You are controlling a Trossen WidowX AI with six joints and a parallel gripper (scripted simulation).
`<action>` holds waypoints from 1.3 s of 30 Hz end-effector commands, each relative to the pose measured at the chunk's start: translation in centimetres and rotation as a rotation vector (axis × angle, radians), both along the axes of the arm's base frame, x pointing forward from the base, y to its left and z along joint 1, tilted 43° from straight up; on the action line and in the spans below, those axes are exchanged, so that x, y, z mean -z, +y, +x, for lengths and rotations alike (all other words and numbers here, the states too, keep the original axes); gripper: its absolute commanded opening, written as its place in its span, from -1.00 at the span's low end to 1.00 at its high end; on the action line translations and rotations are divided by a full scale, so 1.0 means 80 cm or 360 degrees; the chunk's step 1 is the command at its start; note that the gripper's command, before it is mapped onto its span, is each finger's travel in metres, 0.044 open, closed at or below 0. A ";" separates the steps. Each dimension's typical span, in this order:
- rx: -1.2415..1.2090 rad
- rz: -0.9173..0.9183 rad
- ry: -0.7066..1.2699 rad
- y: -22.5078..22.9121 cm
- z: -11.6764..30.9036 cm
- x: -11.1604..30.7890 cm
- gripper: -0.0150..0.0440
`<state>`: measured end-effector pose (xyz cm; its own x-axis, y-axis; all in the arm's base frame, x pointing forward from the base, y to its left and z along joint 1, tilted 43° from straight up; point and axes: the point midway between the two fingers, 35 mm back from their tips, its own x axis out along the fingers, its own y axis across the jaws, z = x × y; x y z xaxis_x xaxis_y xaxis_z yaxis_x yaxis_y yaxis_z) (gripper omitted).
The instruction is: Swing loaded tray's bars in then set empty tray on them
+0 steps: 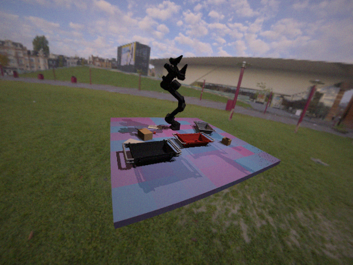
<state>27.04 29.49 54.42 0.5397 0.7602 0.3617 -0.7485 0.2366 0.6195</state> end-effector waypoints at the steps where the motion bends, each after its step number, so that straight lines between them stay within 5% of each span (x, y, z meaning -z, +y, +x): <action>1: 0.0000 0.0000 0.0000 0.000 0.000 0.000 0.78; 12: -0.0147 0.0146 -0.0040 0.003 -0.040 -0.031 -0.20; 28: -0.0658 0.0791 -0.0274 -0.075 -0.205 -0.151 -0.20; 39: -0.1363 0.1384 -0.0384 -0.215 -0.339 -0.218 -0.20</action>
<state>2.78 16.31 70.64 -0.0771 0.4113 0.9082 -0.6847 -0.6840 0.2516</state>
